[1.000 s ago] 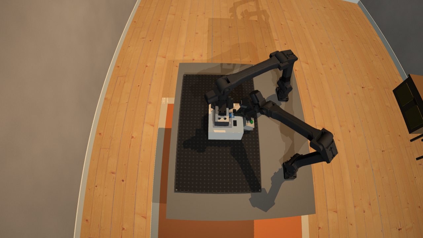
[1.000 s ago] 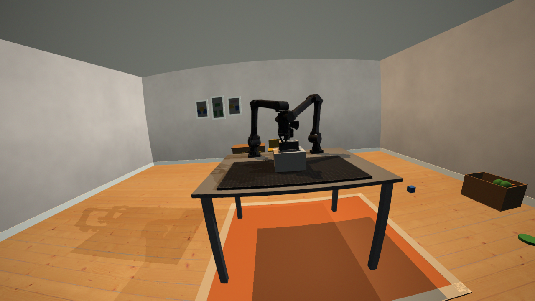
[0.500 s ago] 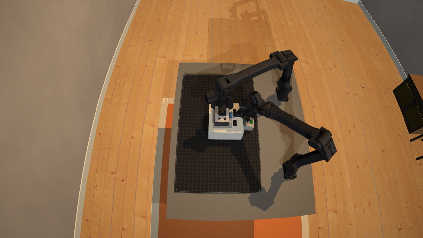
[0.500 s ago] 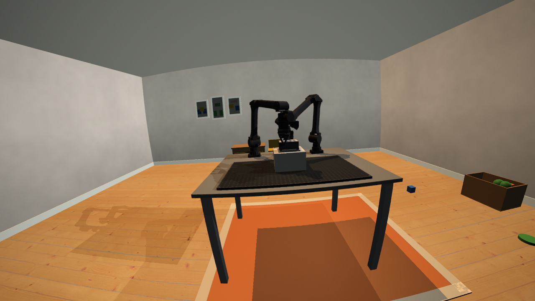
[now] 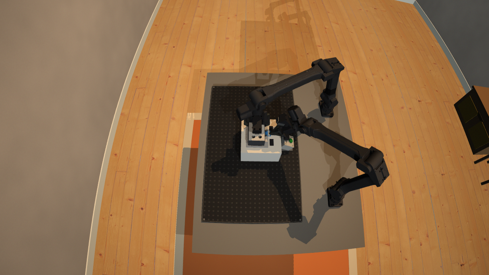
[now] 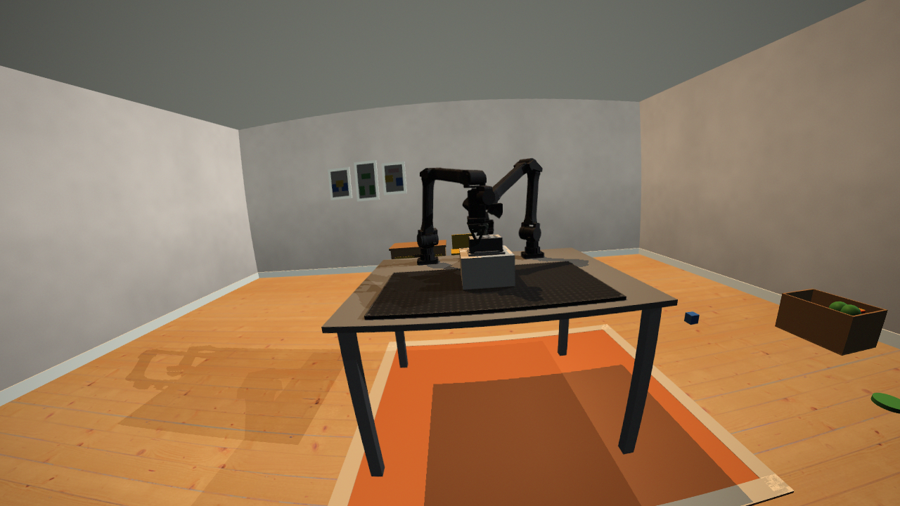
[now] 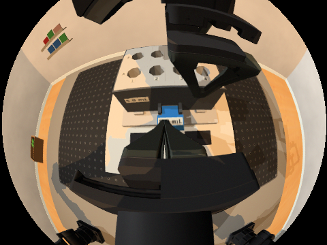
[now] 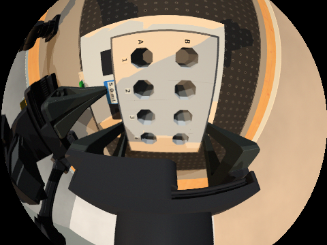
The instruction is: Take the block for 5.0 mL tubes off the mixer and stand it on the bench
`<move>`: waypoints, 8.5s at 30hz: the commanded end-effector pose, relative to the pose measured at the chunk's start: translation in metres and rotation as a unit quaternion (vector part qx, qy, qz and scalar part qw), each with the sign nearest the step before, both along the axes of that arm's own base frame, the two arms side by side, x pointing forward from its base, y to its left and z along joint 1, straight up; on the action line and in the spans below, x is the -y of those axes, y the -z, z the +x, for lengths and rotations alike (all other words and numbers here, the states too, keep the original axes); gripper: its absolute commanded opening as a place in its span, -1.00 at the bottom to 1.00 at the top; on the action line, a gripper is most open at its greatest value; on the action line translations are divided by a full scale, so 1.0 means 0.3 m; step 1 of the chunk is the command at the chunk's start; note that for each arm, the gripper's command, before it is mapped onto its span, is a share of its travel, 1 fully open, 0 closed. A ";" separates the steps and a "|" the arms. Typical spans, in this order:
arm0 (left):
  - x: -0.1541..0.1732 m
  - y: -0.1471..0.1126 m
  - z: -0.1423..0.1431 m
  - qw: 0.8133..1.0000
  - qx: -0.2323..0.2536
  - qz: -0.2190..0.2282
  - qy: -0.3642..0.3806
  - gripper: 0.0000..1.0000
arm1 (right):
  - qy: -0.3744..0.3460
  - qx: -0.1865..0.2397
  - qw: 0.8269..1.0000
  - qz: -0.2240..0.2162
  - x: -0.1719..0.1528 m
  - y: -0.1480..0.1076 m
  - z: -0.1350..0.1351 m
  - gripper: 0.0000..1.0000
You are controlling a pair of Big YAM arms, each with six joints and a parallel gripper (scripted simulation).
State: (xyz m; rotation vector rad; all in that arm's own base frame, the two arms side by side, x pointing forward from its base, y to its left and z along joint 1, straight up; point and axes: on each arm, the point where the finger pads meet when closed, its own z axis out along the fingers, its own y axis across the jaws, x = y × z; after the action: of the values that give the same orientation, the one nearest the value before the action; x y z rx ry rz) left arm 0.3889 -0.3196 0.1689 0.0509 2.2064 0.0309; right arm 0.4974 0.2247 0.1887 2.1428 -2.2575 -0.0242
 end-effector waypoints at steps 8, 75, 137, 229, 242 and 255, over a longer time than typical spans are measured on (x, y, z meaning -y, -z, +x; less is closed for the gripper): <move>-0.006 -0.001 -0.022 1.000 -0.006 0.004 0.002 -1.00 | -0.003 0.003 1.000 0.002 -0.010 -0.017 -0.013 -1.00; -0.010 -0.013 -0.013 1.000 -0.002 0.000 -0.001 -1.00 | -0.003 0.003 1.000 0.002 -0.010 -0.017 -0.013 -1.00; 0.001 -0.040 0.007 1.000 0.010 -0.015 -0.002 -1.00 | -0.003 0.003 1.000 0.002 -0.010 -0.017 -0.013 -1.00; -0.018 0.046 0.013 1.000 -0.006 0.007 -0.003 -1.00 | -0.003 0.003 1.000 0.002 -0.010 -0.017 -0.013 -1.00; -0.012 0.048 0.017 1.000 -0.006 0.008 -0.003 -1.00 | -0.003 0.003 1.000 0.002 -0.010 -0.017 -0.013 -1.00; -0.006 0.049 0.021 1.000 -0.006 0.008 -0.002 -1.00 | -0.003 0.003 1.000 0.002 -0.010 -0.017 -0.013 -1.00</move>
State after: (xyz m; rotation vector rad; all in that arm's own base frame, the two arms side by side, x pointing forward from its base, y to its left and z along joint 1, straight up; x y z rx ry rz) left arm 0.3882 -0.3180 0.1662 0.0496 2.2061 0.0309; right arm 0.4974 0.2247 0.1887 2.1428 -2.2576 -0.0242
